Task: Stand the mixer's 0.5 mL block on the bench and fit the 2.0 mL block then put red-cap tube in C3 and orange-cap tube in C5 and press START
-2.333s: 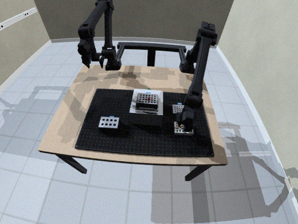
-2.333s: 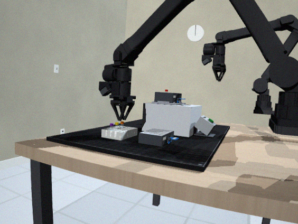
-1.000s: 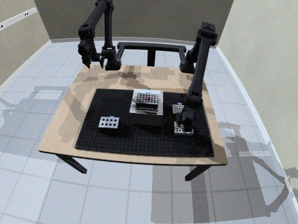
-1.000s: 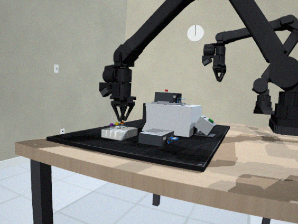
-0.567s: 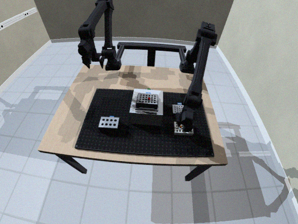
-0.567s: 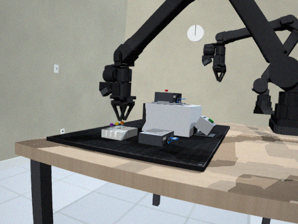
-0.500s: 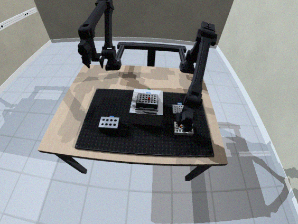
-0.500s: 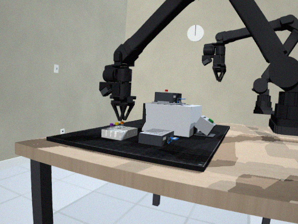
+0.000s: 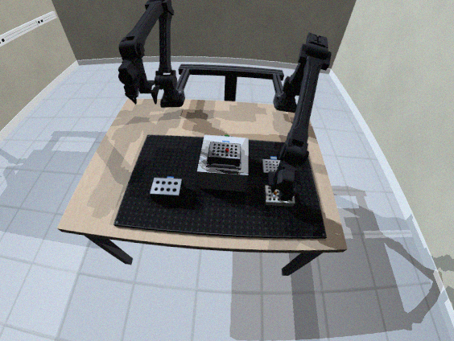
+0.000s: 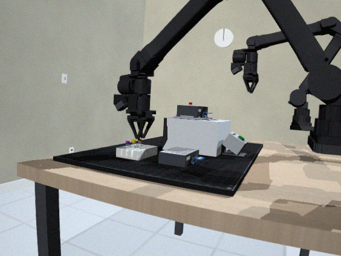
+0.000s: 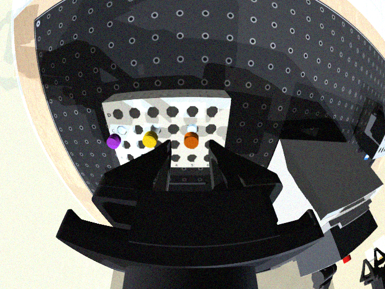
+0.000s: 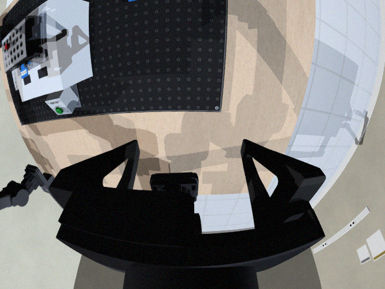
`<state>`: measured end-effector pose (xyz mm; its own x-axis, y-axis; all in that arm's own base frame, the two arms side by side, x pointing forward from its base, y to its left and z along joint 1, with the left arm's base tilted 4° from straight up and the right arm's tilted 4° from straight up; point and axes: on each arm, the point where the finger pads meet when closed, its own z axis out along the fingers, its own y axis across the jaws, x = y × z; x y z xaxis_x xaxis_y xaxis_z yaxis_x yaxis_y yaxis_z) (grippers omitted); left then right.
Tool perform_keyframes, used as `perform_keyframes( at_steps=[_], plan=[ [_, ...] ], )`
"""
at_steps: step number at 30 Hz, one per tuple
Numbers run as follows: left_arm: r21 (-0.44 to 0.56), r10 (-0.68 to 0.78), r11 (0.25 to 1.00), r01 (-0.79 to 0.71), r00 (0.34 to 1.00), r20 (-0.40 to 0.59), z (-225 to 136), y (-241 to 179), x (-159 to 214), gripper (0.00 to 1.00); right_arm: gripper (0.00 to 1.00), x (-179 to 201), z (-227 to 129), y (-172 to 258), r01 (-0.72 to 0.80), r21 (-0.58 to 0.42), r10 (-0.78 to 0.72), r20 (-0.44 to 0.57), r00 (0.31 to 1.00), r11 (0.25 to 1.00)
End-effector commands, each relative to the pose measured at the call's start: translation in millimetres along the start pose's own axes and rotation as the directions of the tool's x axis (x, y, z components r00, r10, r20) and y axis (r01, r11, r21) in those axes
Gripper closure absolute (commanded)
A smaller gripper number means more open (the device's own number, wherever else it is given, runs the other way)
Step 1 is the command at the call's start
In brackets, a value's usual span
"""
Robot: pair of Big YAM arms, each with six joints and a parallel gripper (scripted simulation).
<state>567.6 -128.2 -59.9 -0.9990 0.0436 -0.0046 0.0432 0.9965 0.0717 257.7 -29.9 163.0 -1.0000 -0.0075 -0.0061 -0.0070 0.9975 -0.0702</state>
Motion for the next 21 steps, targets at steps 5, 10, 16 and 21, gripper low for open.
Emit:
perform_keyframes(
  at_steps=[5, 10, 16, 21],
  plan=[
    [0.008, 0.011, 1.000, -0.011, 0.998, 0.057, -18.5, -8.2, -20.9, 0.64, 0.00, -6.5, -5.6, -4.7, -0.007, 0.004, 0.007, 0.023, 1.000, 1.000],
    [0.010, 0.013, 1.000, -0.014, 0.998, 0.067, -23.2, -10.4, -23.6, 0.64, 0.00, -1.6, 0.3, -3.9, -0.007, 0.003, 0.006, 0.008, 1.000, 1.000],
    [0.012, 0.004, 1.000, -0.004, 0.997, 0.074, -26.7, -5.2, -27.2, 0.64, 0.00, -7.4, -6.4, -4.9, -0.008, 0.005, 0.008, 0.026, 1.000, 1.000],
    [0.013, -0.008, 1.000, 0.007, 0.997, 0.077, -27.6, 1.1, -30.1, 0.64, 0.00, -13.8, -14.0, -6.0, -0.010, 0.006, 0.009, 0.045, 0.999, 1.000]
  ],
)
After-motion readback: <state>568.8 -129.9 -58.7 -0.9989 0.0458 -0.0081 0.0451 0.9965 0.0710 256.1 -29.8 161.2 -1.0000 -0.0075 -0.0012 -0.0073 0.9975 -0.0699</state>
